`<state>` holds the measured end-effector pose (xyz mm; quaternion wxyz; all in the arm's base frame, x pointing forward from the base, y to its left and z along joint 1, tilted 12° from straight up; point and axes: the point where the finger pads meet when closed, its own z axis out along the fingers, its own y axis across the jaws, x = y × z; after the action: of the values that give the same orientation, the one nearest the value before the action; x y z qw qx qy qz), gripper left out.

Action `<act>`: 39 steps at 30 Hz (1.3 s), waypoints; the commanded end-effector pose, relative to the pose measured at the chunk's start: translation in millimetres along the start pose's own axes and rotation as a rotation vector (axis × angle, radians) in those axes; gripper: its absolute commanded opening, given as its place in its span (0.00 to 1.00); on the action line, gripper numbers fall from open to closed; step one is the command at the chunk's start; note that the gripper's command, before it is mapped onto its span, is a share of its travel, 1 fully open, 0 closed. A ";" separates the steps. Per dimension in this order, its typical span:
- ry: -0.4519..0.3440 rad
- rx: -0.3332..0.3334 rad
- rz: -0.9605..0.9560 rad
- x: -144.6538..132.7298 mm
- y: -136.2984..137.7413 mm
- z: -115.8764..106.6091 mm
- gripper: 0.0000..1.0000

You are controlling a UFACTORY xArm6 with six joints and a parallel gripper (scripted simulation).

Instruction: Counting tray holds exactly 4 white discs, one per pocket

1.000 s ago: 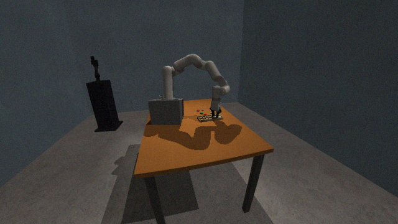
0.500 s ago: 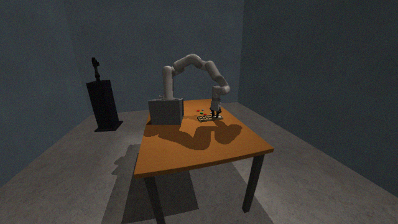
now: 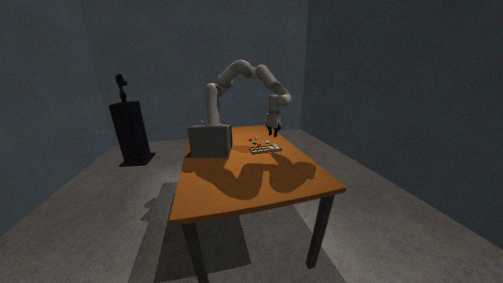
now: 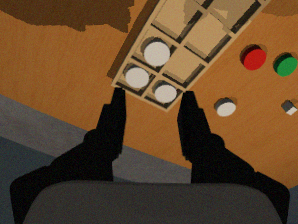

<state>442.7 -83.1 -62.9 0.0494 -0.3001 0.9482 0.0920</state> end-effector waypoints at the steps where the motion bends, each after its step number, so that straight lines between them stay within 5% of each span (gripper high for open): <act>1: 0.004 -0.005 -0.001 1.3 2.0 -0.9 0.47; 34: 0.004 -0.004 -0.002 1.1 2.1 -0.6 0.47; 39: 0.004 -0.003 0.094 -19.6 23.1 2.2 0.47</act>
<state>441.4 -70.6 -62.4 0.0436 -0.2774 0.9551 0.0943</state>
